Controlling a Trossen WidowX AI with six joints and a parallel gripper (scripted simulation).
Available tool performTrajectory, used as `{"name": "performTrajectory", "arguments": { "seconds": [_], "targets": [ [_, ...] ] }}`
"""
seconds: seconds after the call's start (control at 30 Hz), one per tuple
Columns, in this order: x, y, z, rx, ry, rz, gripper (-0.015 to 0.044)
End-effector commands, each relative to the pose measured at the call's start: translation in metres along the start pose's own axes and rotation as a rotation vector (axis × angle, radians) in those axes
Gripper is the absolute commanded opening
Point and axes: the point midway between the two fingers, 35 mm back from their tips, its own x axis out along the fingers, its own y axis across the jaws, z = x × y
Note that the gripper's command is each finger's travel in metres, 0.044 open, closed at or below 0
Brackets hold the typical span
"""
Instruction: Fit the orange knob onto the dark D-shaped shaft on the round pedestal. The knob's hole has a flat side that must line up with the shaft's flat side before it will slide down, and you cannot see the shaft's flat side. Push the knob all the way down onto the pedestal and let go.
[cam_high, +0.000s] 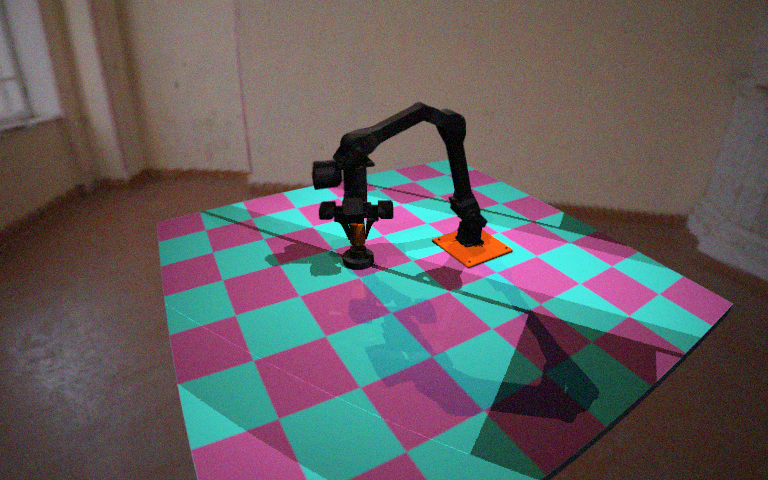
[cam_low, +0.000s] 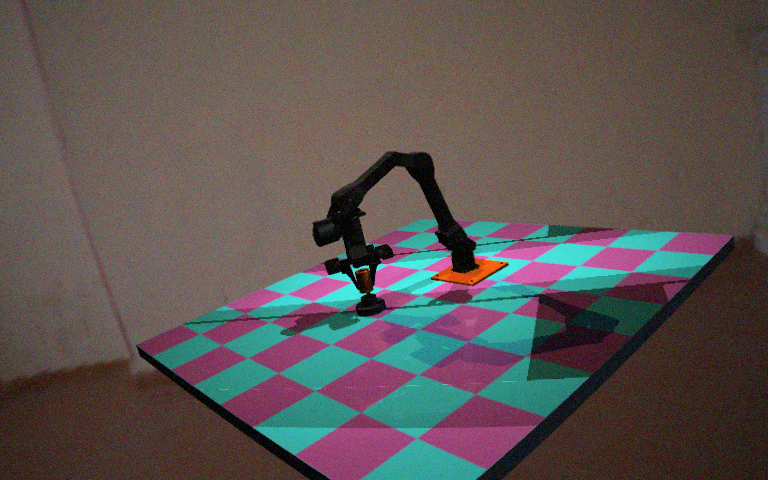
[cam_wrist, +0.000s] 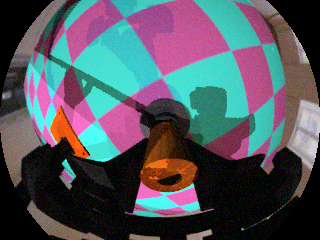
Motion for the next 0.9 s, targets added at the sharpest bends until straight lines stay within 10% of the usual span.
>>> {"name": "performTrajectory", "arguments": {
  "seconds": [0.0, 0.37, 0.87],
  "targets": [
    [-0.0035, -0.0008, 0.0001, 0.774, -0.003, -0.005, 0.0],
    [-0.0057, -0.0001, 0.0016, 1.367, -0.005, -0.004, 0.0],
    [-0.0032, 0.0014, 0.0007, 1.377, -0.005, -0.004, 0.0]
  ]
}}
